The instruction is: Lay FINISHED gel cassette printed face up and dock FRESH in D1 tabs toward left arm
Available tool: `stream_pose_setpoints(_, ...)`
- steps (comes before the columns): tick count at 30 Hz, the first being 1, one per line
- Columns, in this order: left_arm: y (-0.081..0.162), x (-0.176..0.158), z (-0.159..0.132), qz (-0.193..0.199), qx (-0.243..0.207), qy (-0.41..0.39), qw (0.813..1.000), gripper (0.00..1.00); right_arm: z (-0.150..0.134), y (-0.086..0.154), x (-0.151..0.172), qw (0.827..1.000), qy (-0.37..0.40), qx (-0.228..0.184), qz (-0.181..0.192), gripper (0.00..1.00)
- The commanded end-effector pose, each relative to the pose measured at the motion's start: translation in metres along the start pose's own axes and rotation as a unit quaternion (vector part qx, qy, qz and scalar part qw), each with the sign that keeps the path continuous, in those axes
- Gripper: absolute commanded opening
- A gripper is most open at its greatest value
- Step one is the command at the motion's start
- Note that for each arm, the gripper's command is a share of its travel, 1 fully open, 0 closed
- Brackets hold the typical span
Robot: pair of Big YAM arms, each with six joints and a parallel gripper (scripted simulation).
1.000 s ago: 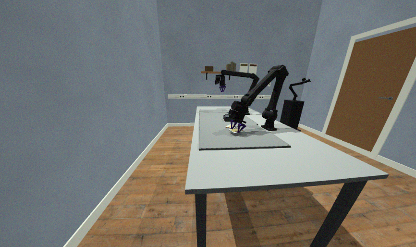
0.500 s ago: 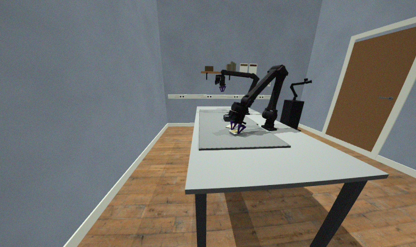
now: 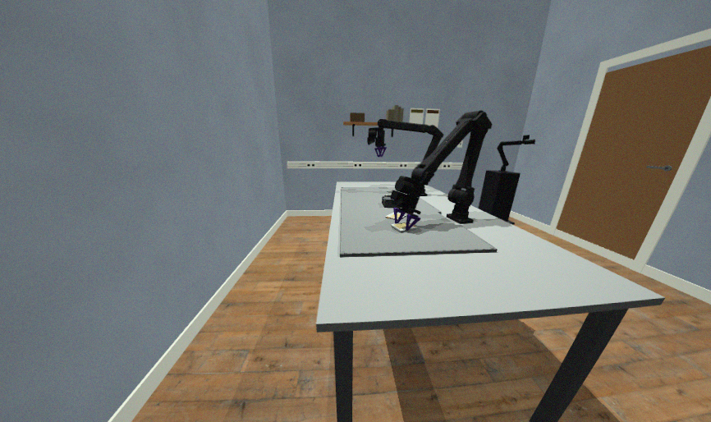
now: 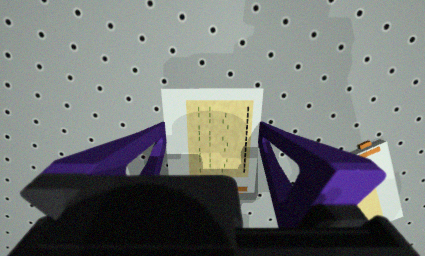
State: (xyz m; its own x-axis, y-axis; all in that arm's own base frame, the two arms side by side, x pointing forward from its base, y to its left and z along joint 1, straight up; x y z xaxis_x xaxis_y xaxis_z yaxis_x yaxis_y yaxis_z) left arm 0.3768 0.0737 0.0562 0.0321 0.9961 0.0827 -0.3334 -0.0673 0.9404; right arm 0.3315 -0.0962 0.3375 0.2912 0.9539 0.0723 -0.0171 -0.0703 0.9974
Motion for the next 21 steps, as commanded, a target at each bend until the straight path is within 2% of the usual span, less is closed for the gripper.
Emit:
stream_pose_setpoints(1, 0.0000, 0.0050, 0.0048, 0.004, -0.010, 0.003, 1.000, 0.00, 0.0104, 0.0200, -0.0022, 1.000, -0.010, -0.007, 0.001, 1.00)
stream_pose_setpoints(21, -0.0045, 0.0045, 0.0032, 0.003, -0.010, 0.002, 1.000, 0.00, 0.0104, 0.0200, -0.0022, 1.000, -0.010, -0.007, 0.001, 1.00)
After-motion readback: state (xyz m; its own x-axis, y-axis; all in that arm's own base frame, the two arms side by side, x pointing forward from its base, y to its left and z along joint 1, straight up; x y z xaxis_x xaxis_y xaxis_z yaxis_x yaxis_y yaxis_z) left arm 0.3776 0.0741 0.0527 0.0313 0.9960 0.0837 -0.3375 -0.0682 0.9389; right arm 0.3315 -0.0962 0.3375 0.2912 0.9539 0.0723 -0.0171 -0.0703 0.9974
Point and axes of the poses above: on each arm, the point where the finger pads meet when closed, its own y axis back along the fingers, its own x axis across the jaws, z = x × y, the point moved 3 cm from there along y, back along the fingers, and after that the axes turned 14 degrees about -y, right-handed, at the moved point
